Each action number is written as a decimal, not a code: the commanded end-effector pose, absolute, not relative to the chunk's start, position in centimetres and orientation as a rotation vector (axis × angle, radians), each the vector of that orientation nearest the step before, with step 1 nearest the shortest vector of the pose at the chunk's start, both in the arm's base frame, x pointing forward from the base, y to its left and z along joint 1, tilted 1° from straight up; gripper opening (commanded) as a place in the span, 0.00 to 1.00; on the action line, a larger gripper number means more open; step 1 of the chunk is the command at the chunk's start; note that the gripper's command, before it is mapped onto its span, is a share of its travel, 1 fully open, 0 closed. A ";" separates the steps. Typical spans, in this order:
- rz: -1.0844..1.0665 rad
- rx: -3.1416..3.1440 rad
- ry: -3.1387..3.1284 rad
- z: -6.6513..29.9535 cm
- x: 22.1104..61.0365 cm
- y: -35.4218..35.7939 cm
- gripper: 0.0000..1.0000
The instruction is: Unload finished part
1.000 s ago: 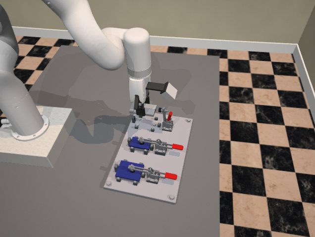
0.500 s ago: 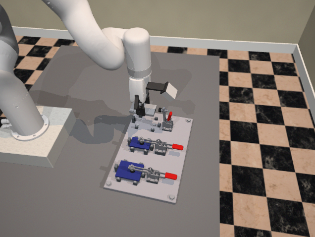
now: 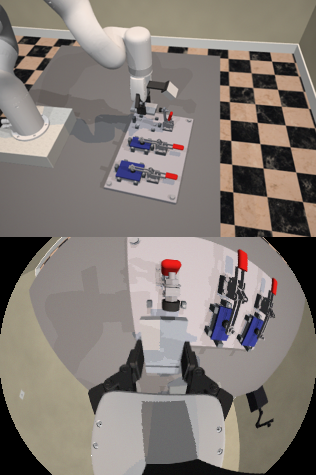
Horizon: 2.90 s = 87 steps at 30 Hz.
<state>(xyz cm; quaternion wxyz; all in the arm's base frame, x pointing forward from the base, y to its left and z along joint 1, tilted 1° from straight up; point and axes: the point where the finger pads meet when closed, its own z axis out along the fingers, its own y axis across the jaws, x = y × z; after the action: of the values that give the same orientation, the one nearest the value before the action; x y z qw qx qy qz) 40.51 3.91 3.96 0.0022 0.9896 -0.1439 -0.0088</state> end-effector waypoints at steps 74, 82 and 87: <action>-0.014 3.104 -0.451 4.2 43.9 14.9 0.00; -0.014 3.104 -0.451 4.2 43.9 14.9 0.00; -0.014 3.104 -0.451 4.2 43.9 14.9 0.00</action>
<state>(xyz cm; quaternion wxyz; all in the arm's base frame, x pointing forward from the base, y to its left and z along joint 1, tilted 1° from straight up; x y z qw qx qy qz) 43.77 14.82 4.06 0.0032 0.9896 -0.1439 -0.0063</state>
